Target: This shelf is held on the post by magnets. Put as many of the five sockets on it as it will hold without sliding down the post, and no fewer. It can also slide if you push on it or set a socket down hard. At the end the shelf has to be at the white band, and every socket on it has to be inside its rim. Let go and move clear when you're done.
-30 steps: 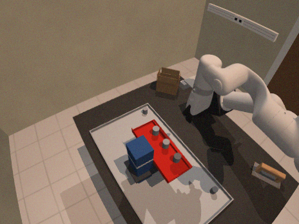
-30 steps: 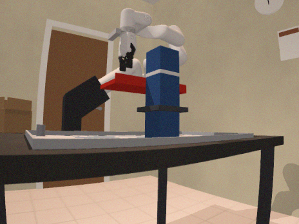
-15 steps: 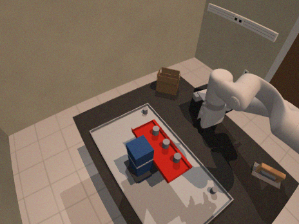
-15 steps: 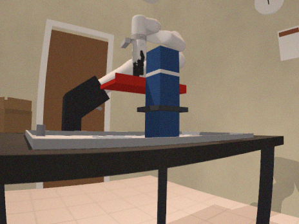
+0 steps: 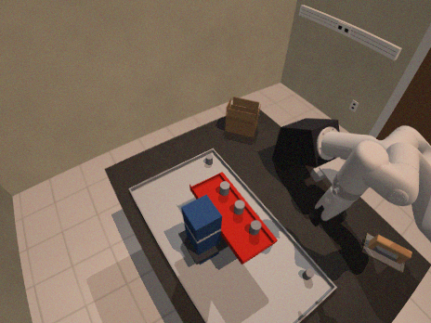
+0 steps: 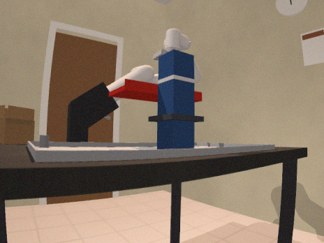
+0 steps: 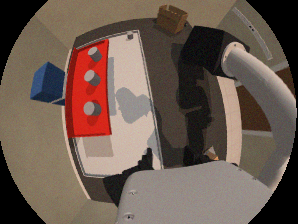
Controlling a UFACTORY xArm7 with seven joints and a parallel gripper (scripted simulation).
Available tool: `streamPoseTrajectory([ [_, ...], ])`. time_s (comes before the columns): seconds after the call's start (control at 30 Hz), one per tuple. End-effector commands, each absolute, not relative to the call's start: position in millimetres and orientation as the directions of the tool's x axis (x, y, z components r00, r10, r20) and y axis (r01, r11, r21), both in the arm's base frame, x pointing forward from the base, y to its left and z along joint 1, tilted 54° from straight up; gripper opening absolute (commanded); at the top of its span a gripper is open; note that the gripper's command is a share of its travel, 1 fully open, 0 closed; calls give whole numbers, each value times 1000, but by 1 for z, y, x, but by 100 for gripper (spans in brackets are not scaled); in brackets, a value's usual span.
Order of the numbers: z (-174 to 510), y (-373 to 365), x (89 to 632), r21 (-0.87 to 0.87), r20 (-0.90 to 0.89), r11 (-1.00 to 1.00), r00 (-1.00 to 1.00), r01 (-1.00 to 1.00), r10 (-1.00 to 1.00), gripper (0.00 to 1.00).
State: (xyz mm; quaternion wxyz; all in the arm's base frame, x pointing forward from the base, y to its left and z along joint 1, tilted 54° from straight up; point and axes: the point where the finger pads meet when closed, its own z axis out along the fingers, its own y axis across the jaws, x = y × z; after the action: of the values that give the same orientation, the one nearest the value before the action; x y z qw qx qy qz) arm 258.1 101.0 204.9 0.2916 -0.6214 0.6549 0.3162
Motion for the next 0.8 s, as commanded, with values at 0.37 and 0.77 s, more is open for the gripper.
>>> streamPoseTrajectory([
  [0.37, 271, 170, 212, -71, -803, -25, 72, -997, -591, 61],
  [0.77, 270, 171, 213, -71, -803, -25, 72, -997, -591, 61],
])
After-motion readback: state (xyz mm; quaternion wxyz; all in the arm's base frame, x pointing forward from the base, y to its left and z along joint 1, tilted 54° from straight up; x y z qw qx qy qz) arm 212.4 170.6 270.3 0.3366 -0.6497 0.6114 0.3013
